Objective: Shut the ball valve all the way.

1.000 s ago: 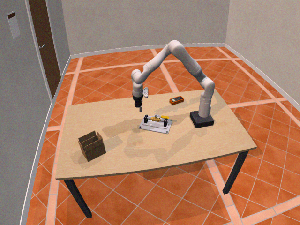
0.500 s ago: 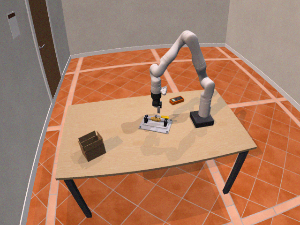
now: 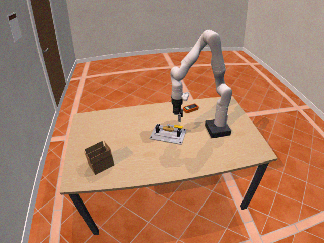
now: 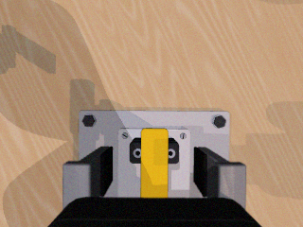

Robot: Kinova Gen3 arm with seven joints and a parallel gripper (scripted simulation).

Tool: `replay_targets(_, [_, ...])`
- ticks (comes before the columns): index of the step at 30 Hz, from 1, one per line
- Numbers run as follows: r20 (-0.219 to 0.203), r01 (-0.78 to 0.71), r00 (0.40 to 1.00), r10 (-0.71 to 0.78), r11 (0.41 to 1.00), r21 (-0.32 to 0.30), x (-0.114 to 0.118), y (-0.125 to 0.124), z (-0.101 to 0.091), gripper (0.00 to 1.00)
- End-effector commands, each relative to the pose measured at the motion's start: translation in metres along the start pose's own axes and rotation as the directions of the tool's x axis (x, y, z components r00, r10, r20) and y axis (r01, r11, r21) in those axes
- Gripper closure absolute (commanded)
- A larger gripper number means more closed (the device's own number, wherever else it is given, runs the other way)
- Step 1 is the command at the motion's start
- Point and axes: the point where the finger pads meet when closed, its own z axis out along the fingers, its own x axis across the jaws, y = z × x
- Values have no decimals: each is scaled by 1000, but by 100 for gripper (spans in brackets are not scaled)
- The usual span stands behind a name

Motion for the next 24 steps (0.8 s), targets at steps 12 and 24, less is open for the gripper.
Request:
replay_targets(12, [-12, -10, 1000, 10, 1000, -7, 3, -2, -3, 100])
replay_targets(24, [-12, -10, 1000, 10, 1000, -7, 3, -2, -3, 100])
